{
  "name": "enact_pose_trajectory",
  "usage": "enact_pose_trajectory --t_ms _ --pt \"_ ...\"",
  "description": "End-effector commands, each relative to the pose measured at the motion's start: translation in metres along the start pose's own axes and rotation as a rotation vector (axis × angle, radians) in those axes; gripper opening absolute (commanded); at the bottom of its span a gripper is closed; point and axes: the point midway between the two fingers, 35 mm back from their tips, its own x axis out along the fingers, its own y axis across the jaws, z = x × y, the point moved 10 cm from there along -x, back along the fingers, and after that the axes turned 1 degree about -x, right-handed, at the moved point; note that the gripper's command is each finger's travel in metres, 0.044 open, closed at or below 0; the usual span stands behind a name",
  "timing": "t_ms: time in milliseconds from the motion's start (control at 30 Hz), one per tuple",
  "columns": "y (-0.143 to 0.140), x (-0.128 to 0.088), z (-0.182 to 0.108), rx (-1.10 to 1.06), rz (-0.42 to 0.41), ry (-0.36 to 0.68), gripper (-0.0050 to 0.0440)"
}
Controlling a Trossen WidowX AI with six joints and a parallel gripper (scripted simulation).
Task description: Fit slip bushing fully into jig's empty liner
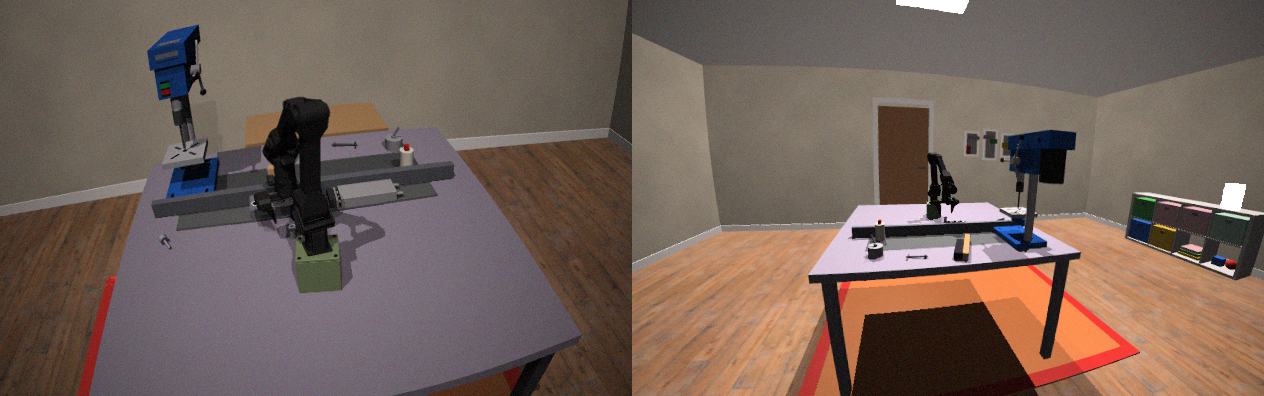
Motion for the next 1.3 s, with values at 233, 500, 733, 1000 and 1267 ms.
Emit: enact_pose_trajectory --t_ms 233,500,733,1000,1267 --pt "0.000 0.018 -0.001 0.001 -0.002 0.005 0.0440" --pt "-0.001 0.030 -0.002 -0.002 -0.002 0.005 0.0440" --pt "0.000 0.025 0.000 0.001 0.000 -0.007 0.0368" --pt "0.000 0.024 0.001 0.002 0.001 -0.011 0.0176" --pt "0.000 0.024 0.001 0.002 0.001 -0.011 0.0156"
